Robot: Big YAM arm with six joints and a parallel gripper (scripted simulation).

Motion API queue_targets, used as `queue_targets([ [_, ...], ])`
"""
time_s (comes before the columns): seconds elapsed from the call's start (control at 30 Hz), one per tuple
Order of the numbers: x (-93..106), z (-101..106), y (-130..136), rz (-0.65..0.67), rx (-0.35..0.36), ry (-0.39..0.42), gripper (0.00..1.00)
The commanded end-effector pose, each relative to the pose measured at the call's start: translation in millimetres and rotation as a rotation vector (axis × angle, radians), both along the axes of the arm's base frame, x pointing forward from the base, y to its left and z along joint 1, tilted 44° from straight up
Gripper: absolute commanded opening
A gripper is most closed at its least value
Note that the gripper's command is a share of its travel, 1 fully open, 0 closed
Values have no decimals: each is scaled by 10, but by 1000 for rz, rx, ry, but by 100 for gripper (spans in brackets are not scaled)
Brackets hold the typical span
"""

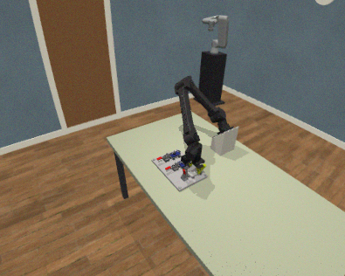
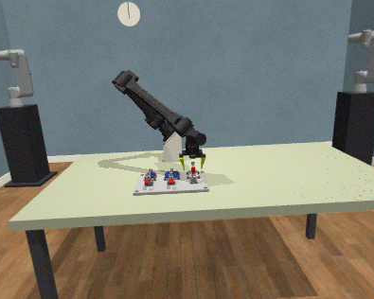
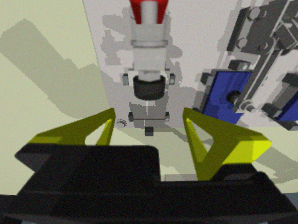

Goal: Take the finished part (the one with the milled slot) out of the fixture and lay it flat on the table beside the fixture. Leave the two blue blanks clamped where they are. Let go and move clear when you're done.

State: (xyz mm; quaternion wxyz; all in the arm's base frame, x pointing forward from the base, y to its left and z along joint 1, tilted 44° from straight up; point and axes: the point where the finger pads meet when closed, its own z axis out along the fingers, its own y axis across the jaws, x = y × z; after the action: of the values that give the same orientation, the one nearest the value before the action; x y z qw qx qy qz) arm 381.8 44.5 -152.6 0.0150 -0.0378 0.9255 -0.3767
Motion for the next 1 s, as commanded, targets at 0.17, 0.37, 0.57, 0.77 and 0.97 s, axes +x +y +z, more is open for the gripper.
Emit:
queue_targets([
  [0.17,18,-13,-38,3,1,-3,92],
  [0.37,-5,-93,-109,-3,-4,7,92],
  [0.57,7,-139,-151,-3,-3,6,92],
  [0.77,26,-168,-175,-3,-2,3,92],
  [0.97,29,-206,-211,-3,-2,2,92],
])
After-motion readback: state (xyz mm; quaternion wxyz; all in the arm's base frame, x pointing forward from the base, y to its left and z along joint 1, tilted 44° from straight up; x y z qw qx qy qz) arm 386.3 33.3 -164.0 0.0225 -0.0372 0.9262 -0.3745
